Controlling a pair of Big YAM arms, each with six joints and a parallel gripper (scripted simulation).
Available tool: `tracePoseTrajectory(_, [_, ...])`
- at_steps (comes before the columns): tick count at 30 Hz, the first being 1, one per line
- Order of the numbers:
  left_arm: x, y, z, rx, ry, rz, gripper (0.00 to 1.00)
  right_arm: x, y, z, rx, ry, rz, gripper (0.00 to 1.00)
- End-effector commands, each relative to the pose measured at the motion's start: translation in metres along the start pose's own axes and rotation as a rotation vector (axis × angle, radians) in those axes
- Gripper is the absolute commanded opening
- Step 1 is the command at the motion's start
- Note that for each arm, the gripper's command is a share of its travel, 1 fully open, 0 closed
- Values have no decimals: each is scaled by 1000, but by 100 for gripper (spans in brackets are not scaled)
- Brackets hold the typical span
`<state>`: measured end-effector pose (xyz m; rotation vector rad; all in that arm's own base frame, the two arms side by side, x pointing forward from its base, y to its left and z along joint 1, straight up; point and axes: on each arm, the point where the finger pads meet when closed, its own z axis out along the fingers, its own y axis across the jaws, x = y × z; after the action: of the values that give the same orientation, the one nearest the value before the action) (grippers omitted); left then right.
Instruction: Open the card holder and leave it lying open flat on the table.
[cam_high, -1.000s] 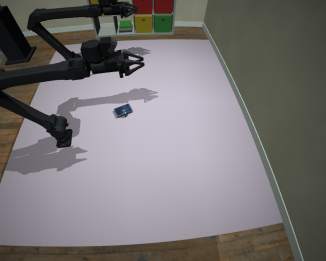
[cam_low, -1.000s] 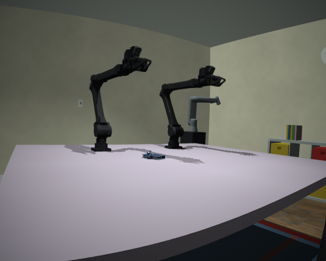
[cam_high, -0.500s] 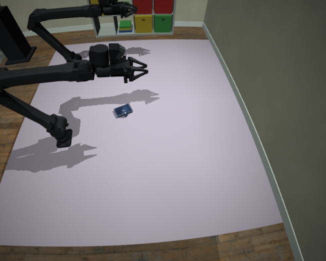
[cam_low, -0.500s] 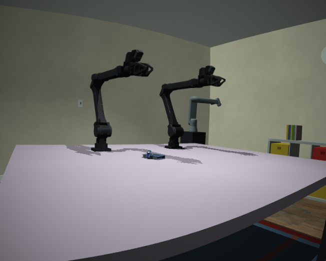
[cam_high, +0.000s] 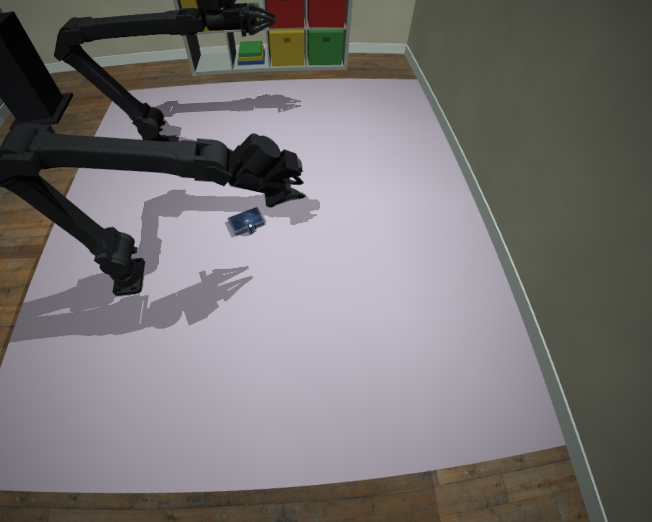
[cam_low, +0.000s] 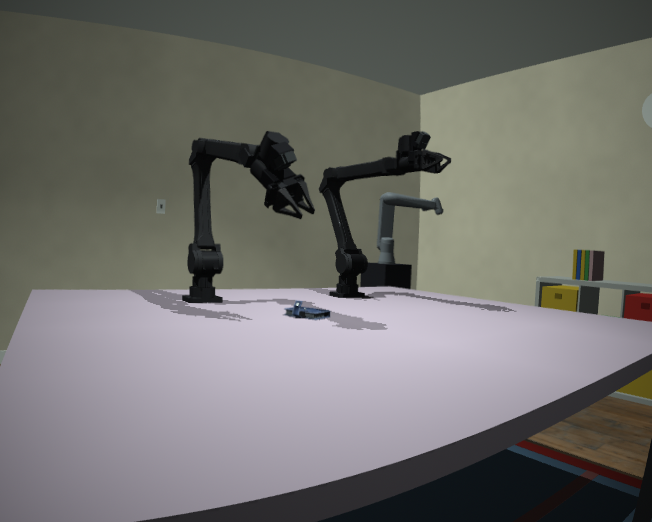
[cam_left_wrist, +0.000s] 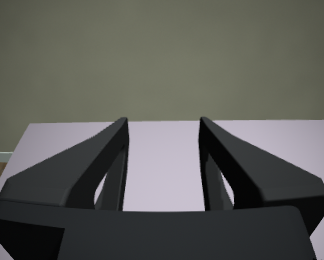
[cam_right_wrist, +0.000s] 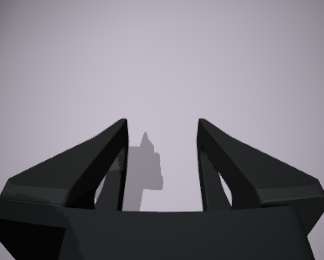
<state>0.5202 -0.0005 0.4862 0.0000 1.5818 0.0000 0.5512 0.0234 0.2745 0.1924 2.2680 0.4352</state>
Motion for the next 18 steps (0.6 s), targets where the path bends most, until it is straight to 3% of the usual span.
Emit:
tracePoseTrajectory(1, [-28,0,-3,0,-51,0,36,-4,-8,13,6,85,127,36])
tracePoseTrajectory(2, [-28,0,-3,0,-51,0,36,-4,-8,13,6,85,127,36])
tracePoseTrajectory(9, [-28,0,-3,0,-51,0,36,92,-31,51,15,488,451,36])
tracePoseTrajectory(17, [-28,0,-3,0,-51,0,36,183,-39,57,83,920,880,36])
tracePoseTrajectory(18, [-28,0,-3,0,-51,0,36,183,-39,57,83,920,880,36])
